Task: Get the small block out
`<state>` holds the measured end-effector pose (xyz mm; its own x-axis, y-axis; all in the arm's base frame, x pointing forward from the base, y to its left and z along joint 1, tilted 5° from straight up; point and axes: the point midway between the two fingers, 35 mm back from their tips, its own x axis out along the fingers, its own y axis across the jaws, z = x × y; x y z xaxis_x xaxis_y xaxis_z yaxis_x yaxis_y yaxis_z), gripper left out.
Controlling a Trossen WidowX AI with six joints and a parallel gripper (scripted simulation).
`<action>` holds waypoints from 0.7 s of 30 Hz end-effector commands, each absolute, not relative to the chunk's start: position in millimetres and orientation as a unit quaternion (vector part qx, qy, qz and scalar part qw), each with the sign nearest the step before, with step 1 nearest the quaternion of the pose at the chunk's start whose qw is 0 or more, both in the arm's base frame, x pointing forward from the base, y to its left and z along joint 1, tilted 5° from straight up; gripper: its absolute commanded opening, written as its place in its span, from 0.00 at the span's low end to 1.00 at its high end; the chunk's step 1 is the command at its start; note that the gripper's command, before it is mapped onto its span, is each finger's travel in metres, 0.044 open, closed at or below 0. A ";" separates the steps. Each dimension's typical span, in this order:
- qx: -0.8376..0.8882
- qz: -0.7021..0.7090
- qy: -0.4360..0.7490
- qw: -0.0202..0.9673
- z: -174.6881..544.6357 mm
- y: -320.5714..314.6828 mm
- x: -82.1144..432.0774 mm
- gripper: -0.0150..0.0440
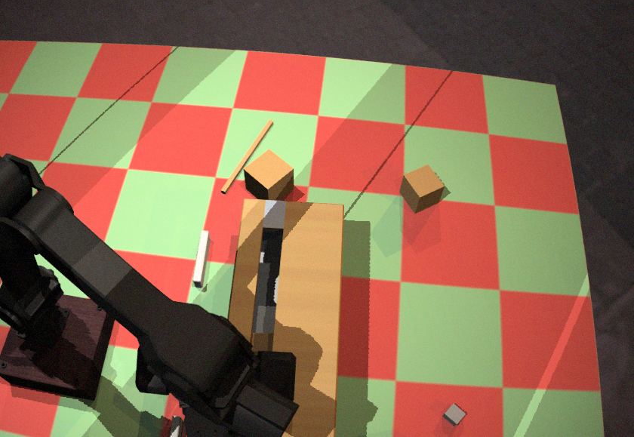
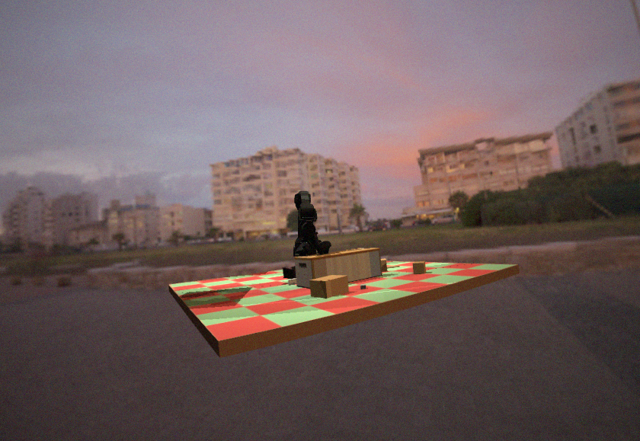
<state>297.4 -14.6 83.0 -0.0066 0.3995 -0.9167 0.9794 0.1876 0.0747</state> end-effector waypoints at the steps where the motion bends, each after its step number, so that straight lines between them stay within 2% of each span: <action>1: 0.548 -0.325 0.630 0.444 83.6 -4.4 295.3 0.93; 21: 0.549 -0.324 0.631 0.443 86.6 41.6 286.6 0.93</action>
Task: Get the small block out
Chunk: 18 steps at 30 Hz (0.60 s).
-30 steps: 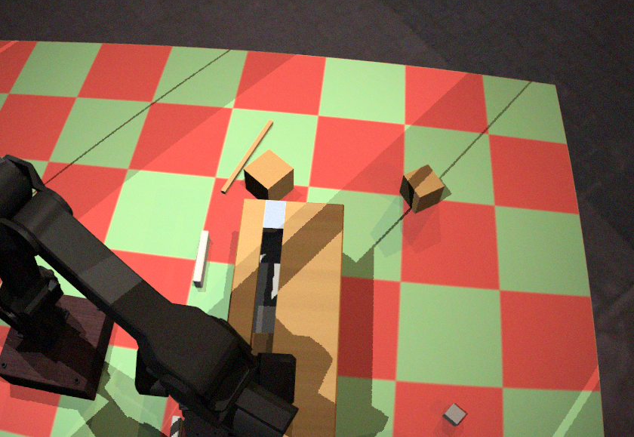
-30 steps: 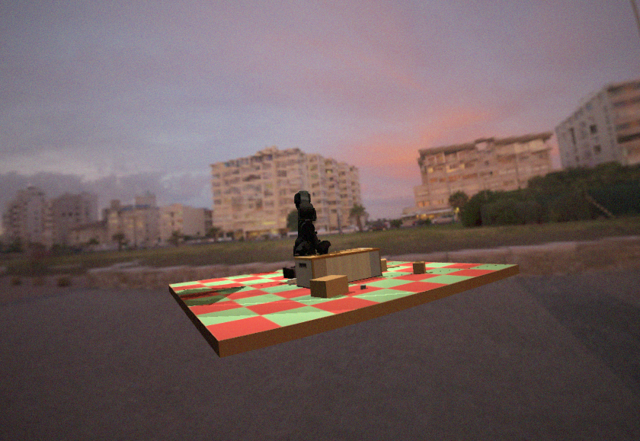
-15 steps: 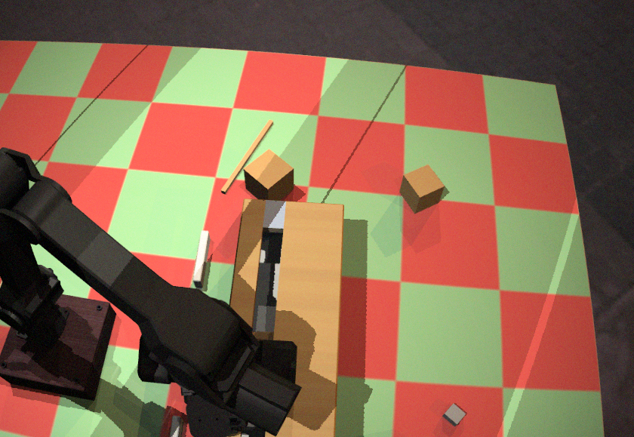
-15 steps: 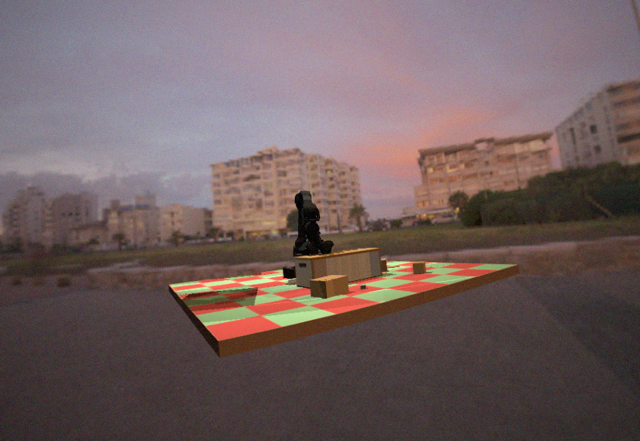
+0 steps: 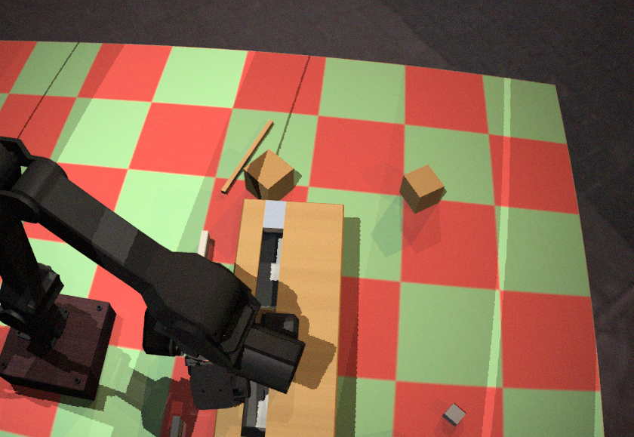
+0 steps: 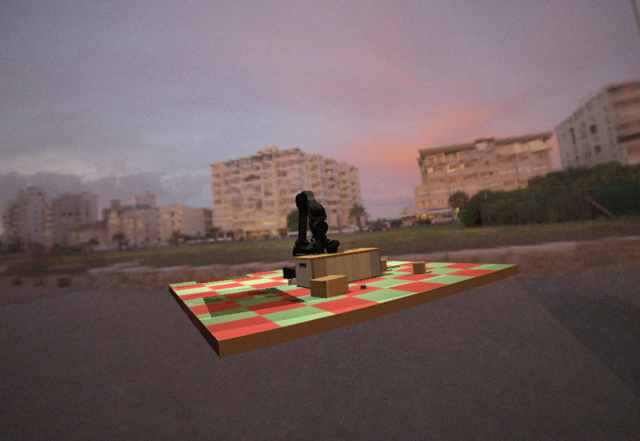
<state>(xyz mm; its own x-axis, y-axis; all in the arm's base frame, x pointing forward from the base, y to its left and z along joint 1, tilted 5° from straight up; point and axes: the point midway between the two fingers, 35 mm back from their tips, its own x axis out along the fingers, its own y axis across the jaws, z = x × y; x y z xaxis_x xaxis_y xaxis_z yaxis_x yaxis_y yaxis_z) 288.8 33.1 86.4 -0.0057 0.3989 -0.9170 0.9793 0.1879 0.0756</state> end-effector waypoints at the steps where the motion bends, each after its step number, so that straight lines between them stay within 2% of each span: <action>1: 0.549 -0.324 0.631 0.443 86.8 43.9 286.2 0.93; 18: 0.550 -0.323 0.632 0.441 89.9 84.0 278.6 0.93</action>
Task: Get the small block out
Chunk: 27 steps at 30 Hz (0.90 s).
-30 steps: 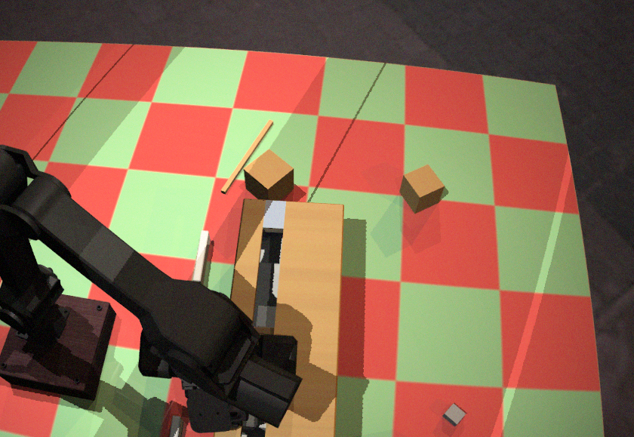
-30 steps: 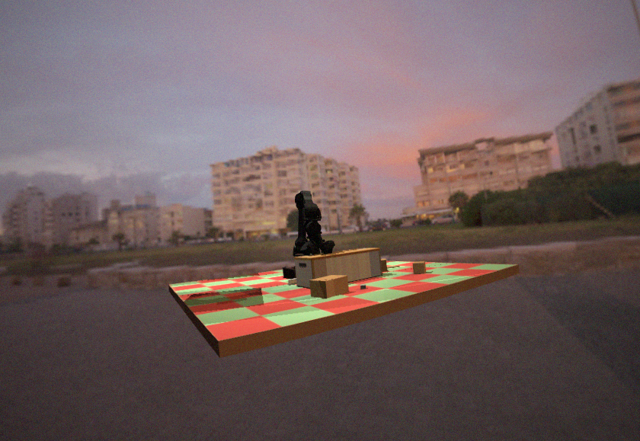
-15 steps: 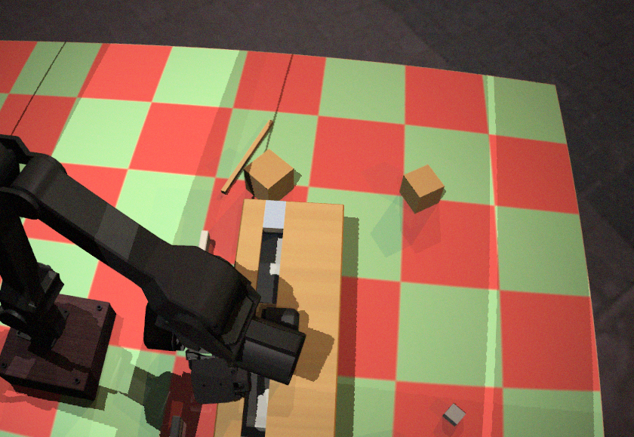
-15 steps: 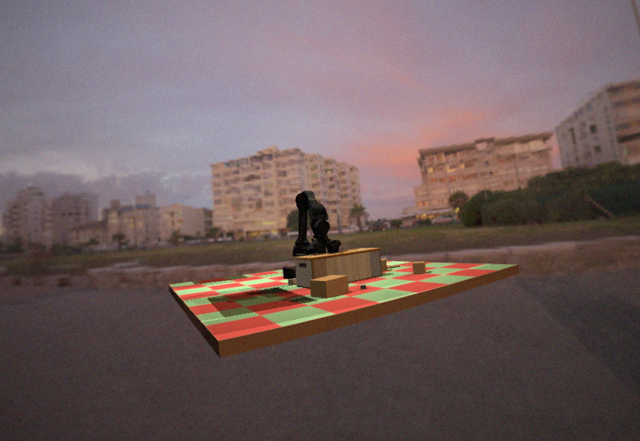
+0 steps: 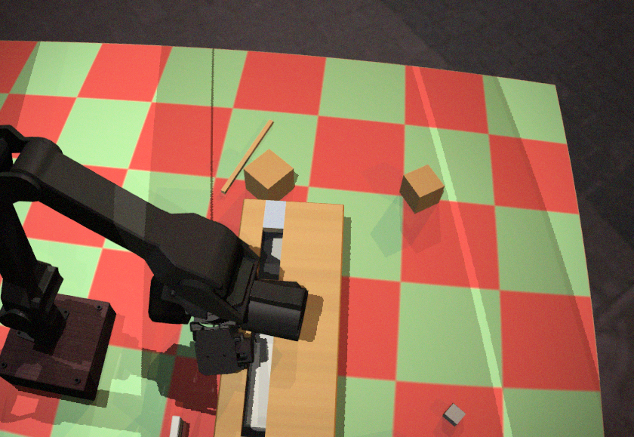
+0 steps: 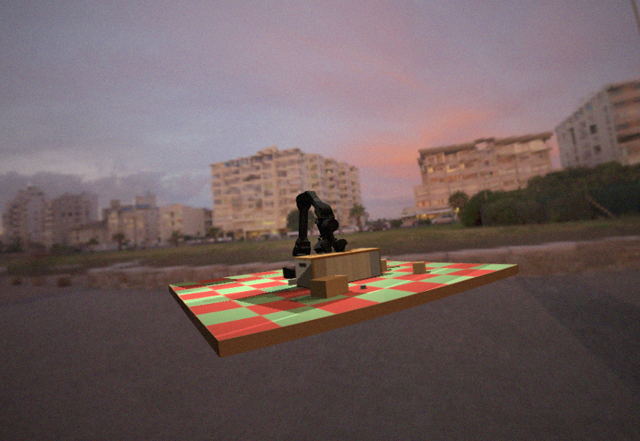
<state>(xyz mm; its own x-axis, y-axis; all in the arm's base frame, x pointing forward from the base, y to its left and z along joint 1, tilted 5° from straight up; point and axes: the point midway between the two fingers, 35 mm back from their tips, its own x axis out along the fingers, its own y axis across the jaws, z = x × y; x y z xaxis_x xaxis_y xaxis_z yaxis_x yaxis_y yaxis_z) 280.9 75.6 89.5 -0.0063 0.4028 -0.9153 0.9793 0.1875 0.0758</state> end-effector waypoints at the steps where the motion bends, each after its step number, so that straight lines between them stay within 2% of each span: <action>1: 0.550 -0.323 0.632 0.441 90.1 86.4 278.1 0.93; 27: 0.551 -0.321 0.633 0.439 95.9 153.6 265.2 0.93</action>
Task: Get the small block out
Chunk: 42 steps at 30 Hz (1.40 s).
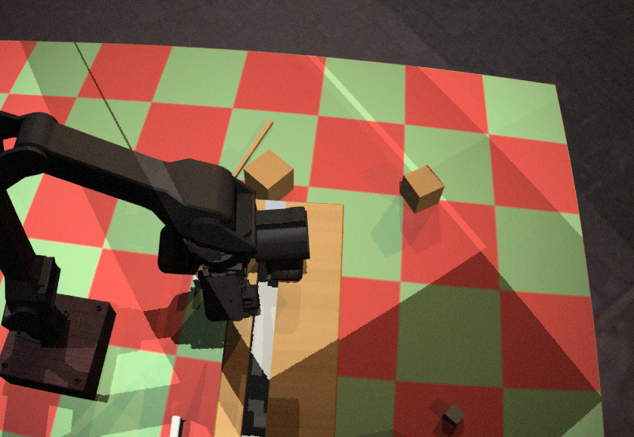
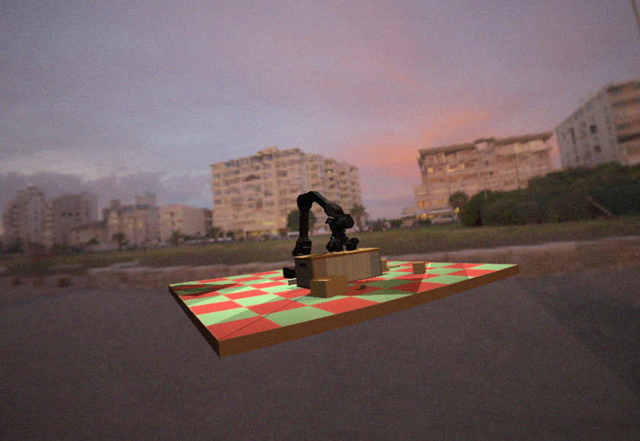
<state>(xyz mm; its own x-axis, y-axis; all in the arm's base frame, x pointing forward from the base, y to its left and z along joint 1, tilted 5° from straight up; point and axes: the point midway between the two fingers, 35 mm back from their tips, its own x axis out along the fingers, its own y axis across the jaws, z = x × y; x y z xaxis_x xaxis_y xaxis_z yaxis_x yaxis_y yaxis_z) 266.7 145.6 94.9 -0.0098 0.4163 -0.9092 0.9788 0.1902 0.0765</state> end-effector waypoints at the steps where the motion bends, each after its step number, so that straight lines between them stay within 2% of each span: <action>1: 0.551 -0.321 0.633 0.439 96.1 156.4 264.7 0.93; 6: 0.551 -0.321 0.633 0.439 102.7 159.1 264.5 0.93; 13: 0.549 -0.320 0.635 0.440 158.7 150.1 261.6 0.93; 18: 0.552 -0.319 0.632 0.441 156.7 150.8 263.6 0.93; 21: 0.537 -0.249 0.650 0.477 168.9 162.2 260.9 0.80; 23: 0.489 -0.193 0.665 0.531 168.7 164.7 258.5 0.74; 33: 0.141 0.115 0.657 0.732 166.2 174.1 247.4 0.74; 37: -0.038 0.241 0.606 0.757 166.1 177.6 243.0 0.74; 42: -0.252 0.367 0.515 0.733 166.6 182.1 237.3 0.74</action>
